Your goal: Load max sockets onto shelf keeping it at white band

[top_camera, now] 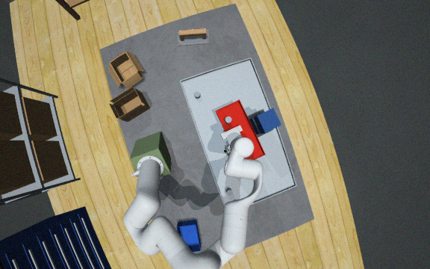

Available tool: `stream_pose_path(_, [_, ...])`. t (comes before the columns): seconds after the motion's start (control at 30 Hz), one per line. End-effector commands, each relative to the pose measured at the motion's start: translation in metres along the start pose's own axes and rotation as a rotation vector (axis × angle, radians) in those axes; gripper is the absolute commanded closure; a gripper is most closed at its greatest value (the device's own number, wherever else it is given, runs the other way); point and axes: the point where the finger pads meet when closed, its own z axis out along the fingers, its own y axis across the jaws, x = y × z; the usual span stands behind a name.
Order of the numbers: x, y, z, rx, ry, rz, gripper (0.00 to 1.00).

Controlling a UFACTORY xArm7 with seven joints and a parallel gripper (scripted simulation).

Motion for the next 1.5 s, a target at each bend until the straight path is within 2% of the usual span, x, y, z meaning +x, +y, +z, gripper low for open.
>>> stream_pose_path(0.0, [0.000, 0.002, -0.002, -0.005, 0.001, 0.000, 1.00])
stream_pose_path(0.63, [0.000, 0.002, -0.007, -0.005, 0.001, 0.000, 1.00])
stream_pose_path(1.47, [0.000, 0.002, -0.030, -0.005, 0.001, 0.000, 1.00])
